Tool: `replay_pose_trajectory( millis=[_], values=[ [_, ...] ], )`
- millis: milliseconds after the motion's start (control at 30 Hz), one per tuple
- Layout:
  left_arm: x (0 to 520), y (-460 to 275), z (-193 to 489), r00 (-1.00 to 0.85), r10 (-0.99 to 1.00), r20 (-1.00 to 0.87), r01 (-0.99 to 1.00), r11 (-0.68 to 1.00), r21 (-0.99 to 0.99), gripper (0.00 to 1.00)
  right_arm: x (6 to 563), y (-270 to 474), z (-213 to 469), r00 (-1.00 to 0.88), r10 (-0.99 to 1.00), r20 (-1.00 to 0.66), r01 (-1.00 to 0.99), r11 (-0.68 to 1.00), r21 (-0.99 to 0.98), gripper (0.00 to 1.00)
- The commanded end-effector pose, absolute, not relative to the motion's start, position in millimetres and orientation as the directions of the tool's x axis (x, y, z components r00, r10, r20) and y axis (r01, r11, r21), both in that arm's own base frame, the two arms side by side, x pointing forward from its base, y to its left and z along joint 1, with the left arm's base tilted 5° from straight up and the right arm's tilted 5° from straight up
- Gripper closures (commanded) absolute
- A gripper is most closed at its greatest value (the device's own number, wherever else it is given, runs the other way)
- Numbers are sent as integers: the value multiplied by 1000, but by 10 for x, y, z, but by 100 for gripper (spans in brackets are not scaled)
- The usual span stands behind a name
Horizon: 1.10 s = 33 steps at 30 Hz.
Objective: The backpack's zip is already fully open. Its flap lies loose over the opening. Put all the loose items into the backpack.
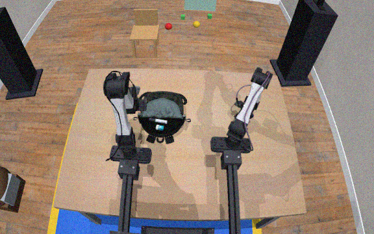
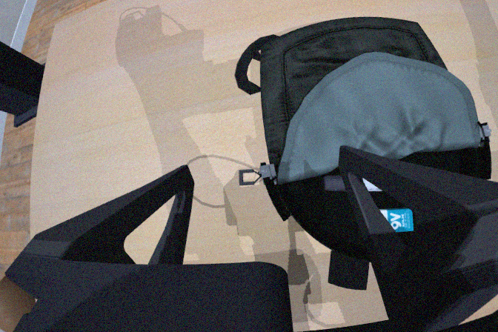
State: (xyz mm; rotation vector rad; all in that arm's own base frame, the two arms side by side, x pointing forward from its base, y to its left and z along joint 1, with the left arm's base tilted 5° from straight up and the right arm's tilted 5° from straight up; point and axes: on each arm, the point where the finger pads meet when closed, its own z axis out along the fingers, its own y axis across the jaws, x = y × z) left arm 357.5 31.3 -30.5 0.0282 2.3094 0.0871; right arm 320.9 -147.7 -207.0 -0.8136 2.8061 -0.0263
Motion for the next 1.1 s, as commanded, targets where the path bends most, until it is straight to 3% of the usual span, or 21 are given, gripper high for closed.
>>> replay_pose_trajectory(
  millis=[0, 433, 467, 633, 667, 833, 867, 1067],
  values=[
    [3612, 306, -231, -656, 56, -753, 3, 997, 71, 10, 3291, -1493, -2042, -815, -537, -216, -530, 842, -94, 24],
    [3612, 305, -231, -656, 56, -753, 3, 997, 71, 10, 3274, -1458, -2123, -821, -534, -202, -528, 845, -85, 24],
    [3612, 305, -231, -656, 56, -753, 3, 997, 71, 10, 3296, -1485, -2043, -817, -535, -213, -528, 844, -95, 33],
    [3612, 305, -231, -656, 56, -753, 3, 997, 71, 10, 3300, -1483, -2042, -817, -535, -213, -528, 844, -95, 33],
    [3612, 305, -231, -656, 56, -753, 3, 997, 71, 10, 3301, -1482, -2042, -817, -535, -213, -528, 844, -95, 41],
    [3612, 305, -231, -656, 56, -753, 3, 997, 71, 10, 3304, -1480, -2042, -817, -535, -213, -528, 844, -95, 41],
    [3612, 305, -231, -656, 56, -753, 3, 997, 71, 10, 3305, -1480, -2042, -817, -535, -213, -528, 844, -95, 50],
    [3612, 305, -231, -656, 56, -753, 3, 997, 71, 10, 3315, -1491, -2040, -818, -534, -213, -526, 845, -99, 50]
  ],
)
